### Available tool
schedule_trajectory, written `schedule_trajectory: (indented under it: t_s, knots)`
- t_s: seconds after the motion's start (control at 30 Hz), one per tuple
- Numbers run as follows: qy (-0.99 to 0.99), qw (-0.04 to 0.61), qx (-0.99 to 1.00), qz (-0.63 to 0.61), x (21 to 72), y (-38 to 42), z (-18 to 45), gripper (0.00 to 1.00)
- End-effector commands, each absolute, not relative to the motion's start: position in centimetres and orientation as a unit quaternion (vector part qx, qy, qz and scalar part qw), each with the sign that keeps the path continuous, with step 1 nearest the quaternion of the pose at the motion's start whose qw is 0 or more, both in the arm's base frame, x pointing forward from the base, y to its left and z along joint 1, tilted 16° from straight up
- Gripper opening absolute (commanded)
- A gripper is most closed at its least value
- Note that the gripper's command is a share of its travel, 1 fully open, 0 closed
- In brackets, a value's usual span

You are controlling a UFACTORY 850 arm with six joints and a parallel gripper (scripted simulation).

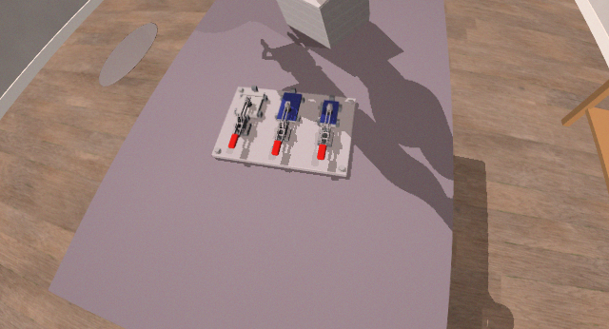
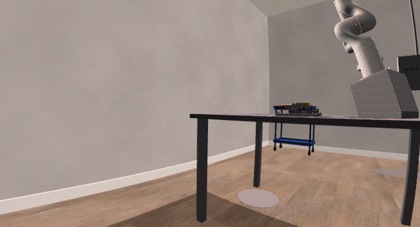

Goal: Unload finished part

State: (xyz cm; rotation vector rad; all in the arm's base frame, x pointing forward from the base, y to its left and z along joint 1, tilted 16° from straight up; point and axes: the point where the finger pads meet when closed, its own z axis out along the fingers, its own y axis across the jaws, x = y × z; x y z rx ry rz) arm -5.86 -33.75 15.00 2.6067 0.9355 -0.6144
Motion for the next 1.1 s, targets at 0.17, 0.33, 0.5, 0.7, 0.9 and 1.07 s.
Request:
schedule_trajectory:
  t_s: [0.17,0.33,0.5,0.7,0.9,1.07]
  knots:
    - [0.322,0.147,0.91,-0.216,-5.6,-33.7,15.1,1.0]
    - [0.322,0.147,0.91,-0.216,-5.6,-33.7,15.1,1.0]
    - [0.322,0.147,0.91,-0.216,-5.6,-33.7,15.1,1.0]
    - [0.3,0.143,0.921,-0.205,-3.7,-32.9,15.2,1.0]
    - [0.3,0.143,0.921,-0.205,-3.7,-32.9,15.2,1.0]
    - [0.3,0.143,0.921,-0.205,-3.7,-32.9,15.2,1.0]
